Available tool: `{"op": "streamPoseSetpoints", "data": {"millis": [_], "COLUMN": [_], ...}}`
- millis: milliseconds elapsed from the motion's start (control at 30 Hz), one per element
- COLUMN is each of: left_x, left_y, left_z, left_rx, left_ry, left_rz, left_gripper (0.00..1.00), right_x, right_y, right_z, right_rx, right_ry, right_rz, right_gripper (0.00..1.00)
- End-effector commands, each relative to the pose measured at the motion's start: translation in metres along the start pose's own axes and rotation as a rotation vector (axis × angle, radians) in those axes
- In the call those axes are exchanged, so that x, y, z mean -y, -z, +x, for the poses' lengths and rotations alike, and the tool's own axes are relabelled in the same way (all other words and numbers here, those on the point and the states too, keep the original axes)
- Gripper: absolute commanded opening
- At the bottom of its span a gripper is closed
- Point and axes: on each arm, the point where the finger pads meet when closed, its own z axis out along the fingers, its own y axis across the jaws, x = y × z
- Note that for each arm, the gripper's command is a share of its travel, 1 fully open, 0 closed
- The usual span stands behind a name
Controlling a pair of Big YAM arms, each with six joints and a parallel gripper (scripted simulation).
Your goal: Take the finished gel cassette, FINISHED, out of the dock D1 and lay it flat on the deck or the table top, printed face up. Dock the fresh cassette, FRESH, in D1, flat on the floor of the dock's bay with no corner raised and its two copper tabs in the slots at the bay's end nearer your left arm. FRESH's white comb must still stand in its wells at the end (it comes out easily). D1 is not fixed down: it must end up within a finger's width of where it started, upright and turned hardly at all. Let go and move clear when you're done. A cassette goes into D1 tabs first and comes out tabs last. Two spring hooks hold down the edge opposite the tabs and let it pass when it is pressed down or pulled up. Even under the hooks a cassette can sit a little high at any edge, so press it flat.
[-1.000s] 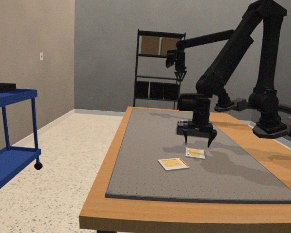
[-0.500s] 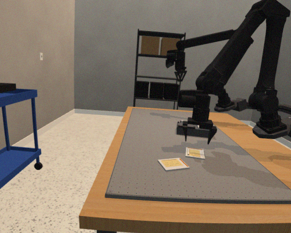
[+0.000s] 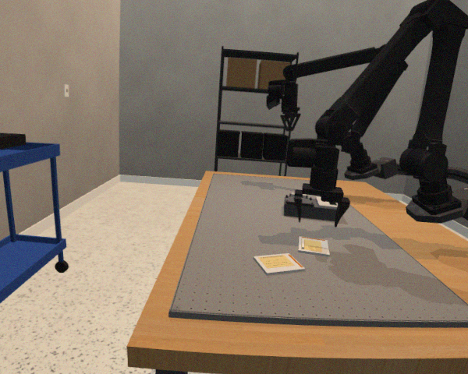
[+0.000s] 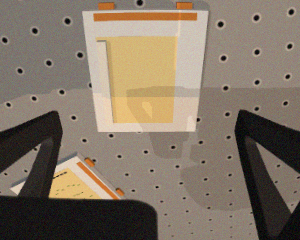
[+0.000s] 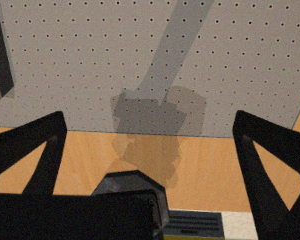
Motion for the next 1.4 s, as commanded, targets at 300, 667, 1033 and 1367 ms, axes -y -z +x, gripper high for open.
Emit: {"op": "streamPoseSetpoints", "data": {"millis": [300,667,1033,1367], "left_x": [-0.0241,-0.0237,-0.0233,-0.0231], "left_y": [0.0177,0.0177,0.0178,0.0178], "left_z": [0.0141,0.0155,0.0173,0.0190], "left_rx": [-0.030,-0.058,-0.092,-0.118], "left_ry": [0.198,0.497,0.828,1.125], "left_rz": [-0.025,-0.020,-0.039,-0.070], "left_gripper": [0.98,0.98,0.98,0.98], "right_x": [0.0037,0.0037,0.0037,0.0037], "right_y": [0.0248,0.0248,0.0248,0.0248], "right_z": [-0.0189,-0.0189,-0.0189,-0.0189], "right_rx": [0.045,0.045,0.045,0.045], "right_ry": [-0.011,-0.011,-0.011,-0.011], "right_rz": [0.018,0.018,0.018,0.018], "right_gripper": [1.00,1.00,1.00,1.00]}}
